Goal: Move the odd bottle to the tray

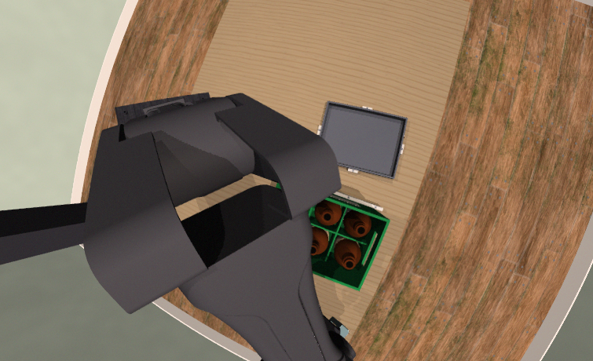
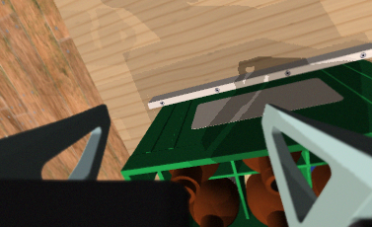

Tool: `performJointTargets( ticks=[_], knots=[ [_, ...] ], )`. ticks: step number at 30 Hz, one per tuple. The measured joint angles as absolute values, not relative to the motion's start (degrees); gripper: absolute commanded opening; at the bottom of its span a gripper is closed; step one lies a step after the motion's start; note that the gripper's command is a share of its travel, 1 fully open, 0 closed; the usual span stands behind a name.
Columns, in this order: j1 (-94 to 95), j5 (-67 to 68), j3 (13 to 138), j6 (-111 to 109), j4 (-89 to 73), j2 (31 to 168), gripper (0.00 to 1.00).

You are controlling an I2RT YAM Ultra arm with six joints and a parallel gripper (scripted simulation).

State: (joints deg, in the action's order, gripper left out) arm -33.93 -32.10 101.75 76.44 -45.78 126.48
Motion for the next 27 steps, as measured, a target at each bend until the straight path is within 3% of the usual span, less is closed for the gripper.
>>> performJointTargets(
  ticks=[27],
  knots=[
    [-31.99, -38.02, 91.02, 95.90, -61.19, 114.26, 1.00]
  ],
)
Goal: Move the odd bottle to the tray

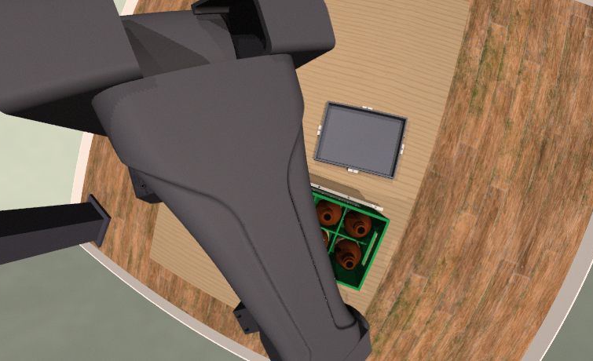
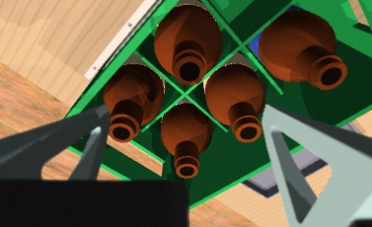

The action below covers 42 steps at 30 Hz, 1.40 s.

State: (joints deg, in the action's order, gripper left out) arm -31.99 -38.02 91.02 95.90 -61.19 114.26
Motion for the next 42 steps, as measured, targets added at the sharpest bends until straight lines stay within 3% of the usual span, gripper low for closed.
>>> performJointTargets(
  ticks=[6, 7, 42],
  knots=[
    [-31.99, -38.02, 91.02, 96.14, -61.30, 114.26, 1.00],
    [-31.99, -38.02, 91.02, 96.16, -61.30, 114.26, 0.00],
    [-31.99, -38.02, 91.02, 96.16, -61.32, 114.26, 0.00]
  ],
)
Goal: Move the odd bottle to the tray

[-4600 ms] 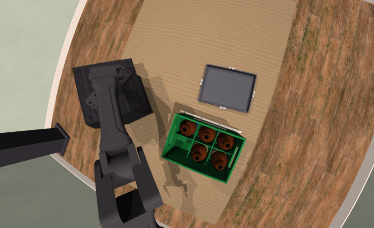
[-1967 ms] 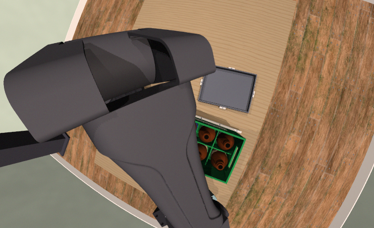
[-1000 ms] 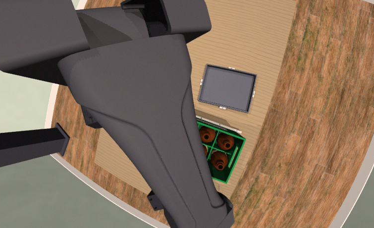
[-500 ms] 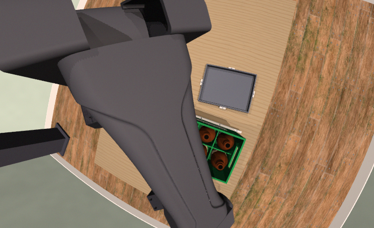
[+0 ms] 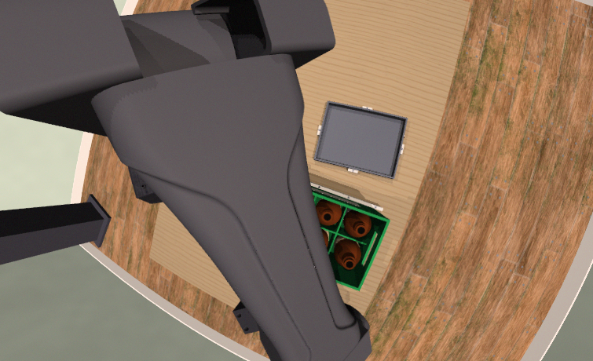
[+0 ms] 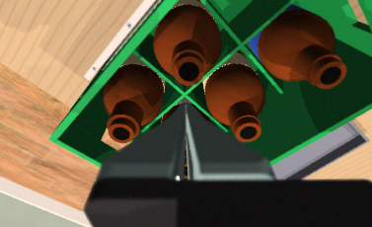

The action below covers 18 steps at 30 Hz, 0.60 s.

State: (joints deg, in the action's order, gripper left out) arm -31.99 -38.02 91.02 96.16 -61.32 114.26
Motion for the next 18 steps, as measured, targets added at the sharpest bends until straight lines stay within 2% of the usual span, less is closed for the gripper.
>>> performJointTargets(
  ticks=[18],
  knots=[
    [-31.99, -38.02, 91.02, 92.86, -61.32, 114.26, 0.00]
  ],
)
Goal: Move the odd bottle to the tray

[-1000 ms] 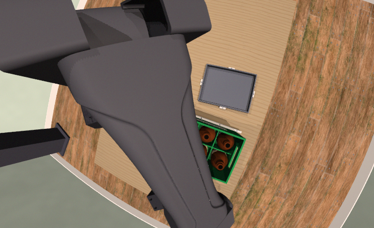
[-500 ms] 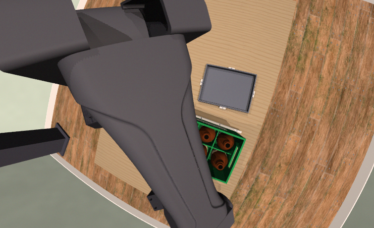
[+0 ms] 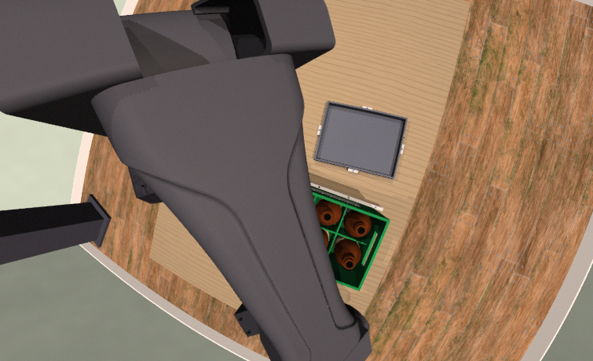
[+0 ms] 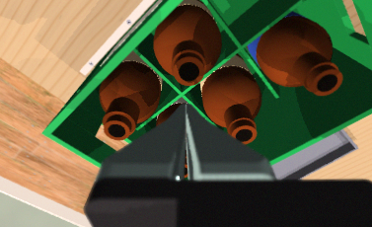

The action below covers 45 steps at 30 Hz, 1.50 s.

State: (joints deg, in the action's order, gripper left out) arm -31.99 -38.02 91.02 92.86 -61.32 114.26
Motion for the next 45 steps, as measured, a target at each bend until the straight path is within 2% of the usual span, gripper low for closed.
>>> performJointTargets(
  ticks=[45],
  knots=[
    [-31.99, -38.02, 89.86, 30.39, -60.93, 113.40, 0.00]
  ],
)
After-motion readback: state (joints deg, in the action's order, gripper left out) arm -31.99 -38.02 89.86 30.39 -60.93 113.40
